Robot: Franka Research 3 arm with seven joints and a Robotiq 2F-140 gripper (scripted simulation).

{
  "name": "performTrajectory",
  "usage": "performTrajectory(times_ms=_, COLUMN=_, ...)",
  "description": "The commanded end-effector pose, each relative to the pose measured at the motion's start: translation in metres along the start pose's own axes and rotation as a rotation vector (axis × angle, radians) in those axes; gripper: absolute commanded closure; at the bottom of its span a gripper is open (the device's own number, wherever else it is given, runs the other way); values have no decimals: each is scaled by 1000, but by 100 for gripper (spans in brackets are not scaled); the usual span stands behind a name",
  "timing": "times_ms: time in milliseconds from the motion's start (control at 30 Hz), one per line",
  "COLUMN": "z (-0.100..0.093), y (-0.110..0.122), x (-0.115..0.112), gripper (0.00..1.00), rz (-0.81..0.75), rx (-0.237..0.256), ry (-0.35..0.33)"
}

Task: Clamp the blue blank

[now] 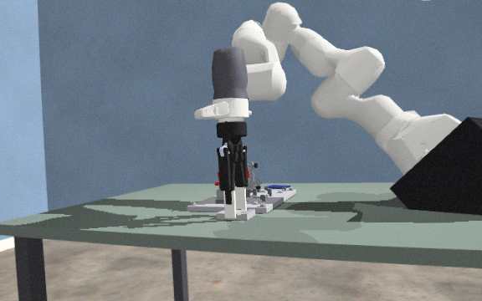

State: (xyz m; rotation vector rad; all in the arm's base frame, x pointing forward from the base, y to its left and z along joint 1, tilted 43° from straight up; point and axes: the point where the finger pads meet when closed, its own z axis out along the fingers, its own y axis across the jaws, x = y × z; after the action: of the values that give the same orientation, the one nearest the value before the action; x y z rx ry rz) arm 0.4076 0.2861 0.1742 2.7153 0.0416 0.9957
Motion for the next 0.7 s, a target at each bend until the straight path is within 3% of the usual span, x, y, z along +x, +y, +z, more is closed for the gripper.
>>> performTrajectory(times_ms=0, z=0, y=-2, x=2, gripper=100, rz=7, rx=5, ry=3)
performTrajectory(times_ms=133, z=0, y=-2, x=2, gripper=100, rz=7, rx=5, ry=3)
performTrajectory(times_ms=167, z=0, y=-2, x=2, gripper=46, rz=7, rx=5, ry=3)
performTrajectory(times_ms=667, z=0, y=-2, x=2, gripper=46, rz=7, rx=5, ry=3)
